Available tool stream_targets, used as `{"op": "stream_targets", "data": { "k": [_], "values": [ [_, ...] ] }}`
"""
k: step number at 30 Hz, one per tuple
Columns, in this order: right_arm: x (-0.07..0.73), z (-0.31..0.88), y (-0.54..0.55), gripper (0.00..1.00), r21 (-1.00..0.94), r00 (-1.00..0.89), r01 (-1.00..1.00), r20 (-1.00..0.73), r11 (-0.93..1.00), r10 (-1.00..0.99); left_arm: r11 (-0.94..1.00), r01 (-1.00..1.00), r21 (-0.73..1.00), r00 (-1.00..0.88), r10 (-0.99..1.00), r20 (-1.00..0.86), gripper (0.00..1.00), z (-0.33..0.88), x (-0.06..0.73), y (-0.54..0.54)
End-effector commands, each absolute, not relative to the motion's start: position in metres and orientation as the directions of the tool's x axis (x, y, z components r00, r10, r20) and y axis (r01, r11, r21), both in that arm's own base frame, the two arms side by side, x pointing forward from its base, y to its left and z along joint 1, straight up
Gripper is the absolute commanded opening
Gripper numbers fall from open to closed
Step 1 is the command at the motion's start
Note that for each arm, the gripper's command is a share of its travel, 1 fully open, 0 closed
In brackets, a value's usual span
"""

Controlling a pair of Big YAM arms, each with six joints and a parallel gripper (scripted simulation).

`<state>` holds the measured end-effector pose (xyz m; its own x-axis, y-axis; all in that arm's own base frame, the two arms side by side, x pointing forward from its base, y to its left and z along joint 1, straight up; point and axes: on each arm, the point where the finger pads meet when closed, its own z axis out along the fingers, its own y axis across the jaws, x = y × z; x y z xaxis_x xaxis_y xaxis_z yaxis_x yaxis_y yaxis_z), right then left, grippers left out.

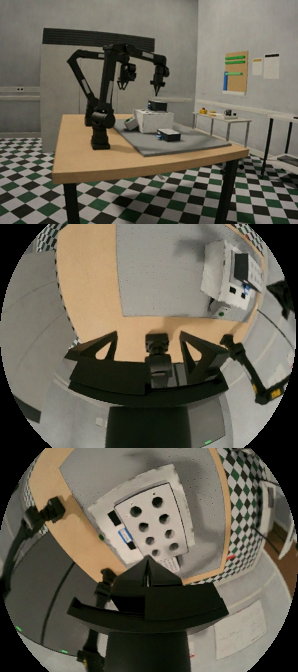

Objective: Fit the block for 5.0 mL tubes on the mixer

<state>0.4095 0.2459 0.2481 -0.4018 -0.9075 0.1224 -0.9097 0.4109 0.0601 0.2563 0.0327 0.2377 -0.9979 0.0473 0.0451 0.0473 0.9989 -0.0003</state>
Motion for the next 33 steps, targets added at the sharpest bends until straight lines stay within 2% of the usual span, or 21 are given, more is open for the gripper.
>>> {"op": "stream_targets", "data": {
  "k": [1,22,33],
  "values": [
    [0.398,0.258,0.251,0.00,0.036,-0.511,-0.855,0.109,0.517,-0.853,0.999,0.040,0.002,-0.999,0.040,0.034,1.00,0.244,0.256,0.034],
    [0.400,0.252,0.257,0.00,0.009,-0.759,-0.647,0.092,0.763,-0.645,0.999,0.040,0.011,-0.999,0.040,-0.018,1.00,0.264,0.269,0.035],
    [0.389,0.258,0.268,0.00,0.003,-0.888,-0.455,0.065,0.890,-0.455,0.999,0.040,0.013,-0.999,0.040,-0.029,1.00,0.268,0.271,0.036]
  ]
}}
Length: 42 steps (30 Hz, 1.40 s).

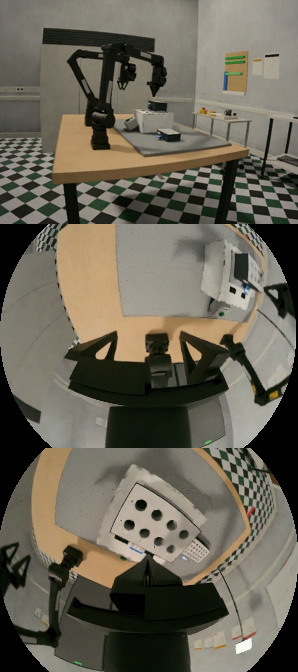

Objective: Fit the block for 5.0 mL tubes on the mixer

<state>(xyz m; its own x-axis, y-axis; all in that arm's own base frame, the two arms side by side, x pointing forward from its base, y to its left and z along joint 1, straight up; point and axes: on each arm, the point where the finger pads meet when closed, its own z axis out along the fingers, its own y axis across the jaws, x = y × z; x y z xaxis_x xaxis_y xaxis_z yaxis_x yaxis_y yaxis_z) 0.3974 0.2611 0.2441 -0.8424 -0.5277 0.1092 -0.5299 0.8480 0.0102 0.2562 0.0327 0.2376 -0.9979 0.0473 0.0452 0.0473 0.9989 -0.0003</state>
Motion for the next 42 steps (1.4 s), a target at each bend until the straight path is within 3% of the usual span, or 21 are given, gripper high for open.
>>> {"op": "stream_targets", "data": {
  "k": [1,32,42],
  "values": [
    [0.390,0.260,0.269,0.00,0.003,-0.897,-0.438,0.059,0.899,-0.437,0.999,0.040,0.013,-0.999,0.040,-0.030,1.00,0.269,0.271,0.036],
    [0.396,0.253,0.259,0.00,-0.002,-0.994,0.106,0.040,0.994,0.106,0.999,0.041,0.002,-0.998,0.041,0.044,1.00,0.240,0.253,0.034],
    [0.400,0.233,0.266,0.00,-0.017,-0.997,0.047,0.063,0.999,0.048,0.999,0.041,0.003,-0.999,0.041,0.035,1.00,0.244,0.255,0.034]
  ]
}}
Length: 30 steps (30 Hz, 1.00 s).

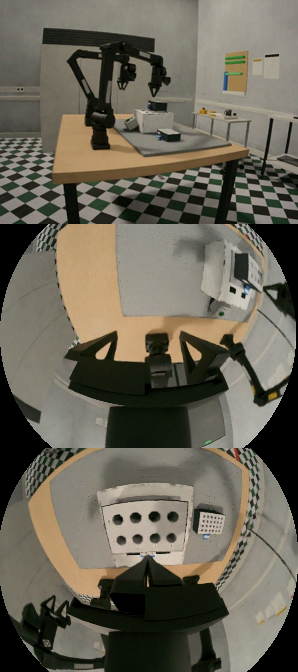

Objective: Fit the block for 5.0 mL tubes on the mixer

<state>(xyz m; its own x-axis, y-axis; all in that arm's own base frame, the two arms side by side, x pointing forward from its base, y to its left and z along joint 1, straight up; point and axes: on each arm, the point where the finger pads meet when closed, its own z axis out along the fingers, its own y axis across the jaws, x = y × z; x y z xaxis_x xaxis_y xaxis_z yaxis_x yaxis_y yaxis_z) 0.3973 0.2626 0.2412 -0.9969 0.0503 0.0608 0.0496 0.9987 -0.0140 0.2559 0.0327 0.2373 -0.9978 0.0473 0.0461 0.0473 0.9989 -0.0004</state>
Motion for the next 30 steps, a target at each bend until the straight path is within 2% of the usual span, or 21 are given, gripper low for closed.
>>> {"op": "stream_targets", "data": {
  "k": [1,14,30],
  "values": [
    [0.398,0.227,0.268,0.00,-0.021,-0.997,0.039,0.069,0.999,0.040,0.999,0.041,0.004,-0.999,0.041,0.031,1.00,0.246,0.256,0.034],
    [0.400,0.204,0.268,0.00,-0.027,-0.997,0.005,0.081,1.000,0.007,0.999,0.041,0.012,-0.999,0.041,-0.012,1.00,0.262,0.267,0.035],
    [0.406,0.250,0.273,0.00,0.029,-1.000,0.012,-0.003,1.000,0.012,0.999,0.041,0.014,-0.999,0.041,-0.025,1.00,0.268,0.270,0.036]
  ]
}}
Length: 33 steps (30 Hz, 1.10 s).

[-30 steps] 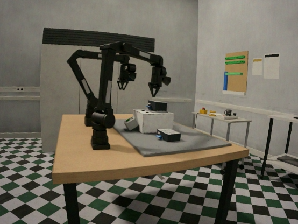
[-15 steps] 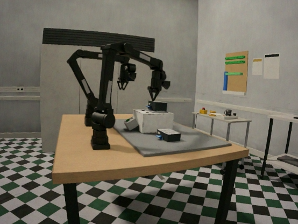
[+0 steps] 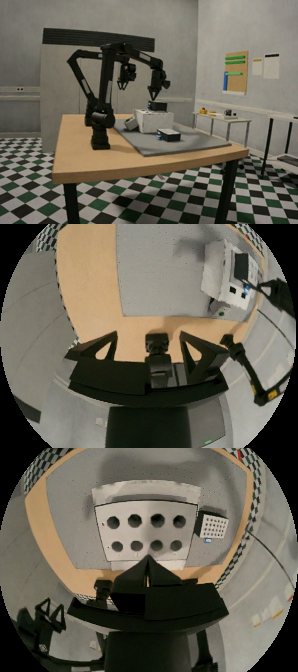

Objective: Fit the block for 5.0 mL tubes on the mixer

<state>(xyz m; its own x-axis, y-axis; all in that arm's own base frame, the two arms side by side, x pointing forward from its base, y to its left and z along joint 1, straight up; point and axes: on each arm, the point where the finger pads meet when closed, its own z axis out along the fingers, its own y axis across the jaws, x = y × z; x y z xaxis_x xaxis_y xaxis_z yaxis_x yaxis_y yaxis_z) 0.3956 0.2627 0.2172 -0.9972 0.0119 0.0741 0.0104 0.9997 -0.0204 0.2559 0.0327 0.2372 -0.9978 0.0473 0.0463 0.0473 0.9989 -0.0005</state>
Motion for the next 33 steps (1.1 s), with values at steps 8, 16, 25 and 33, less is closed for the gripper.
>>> {"op": "stream_targets", "data": {
  "k": [8,16,25,33],
  "values": [
    [0.410,0.242,0.279,0.00,0.019,-1.000,0.013,0.012,1.000,0.013,0.999,0.041,0.015,-0.999,0.041,-0.028,1.00,0.269,0.271,0.036],
    [0.416,0.234,0.271,0.00,0.004,-0.999,0.007,0.034,1.000,0.007,0.999,0.041,0.010,-0.999,0.041,0.005,1.00,0.256,0.263,0.035],
    [0.417,0.222,0.272,0.00,0.003,-0.999,0.028,0.036,1.000,0.028,0.999,0.041,0.005,-0.999,0.041,0.033,1.00,0.246,0.256,0.034],
    [0.405,0.219,0.265,0.00,-0.011,-0.998,0.030,0.056,0.999,0.031,0.999,0.042,0.002,-0.998,0.041,0.050,1.00,0.239,0.252,0.033]
  ]
}}
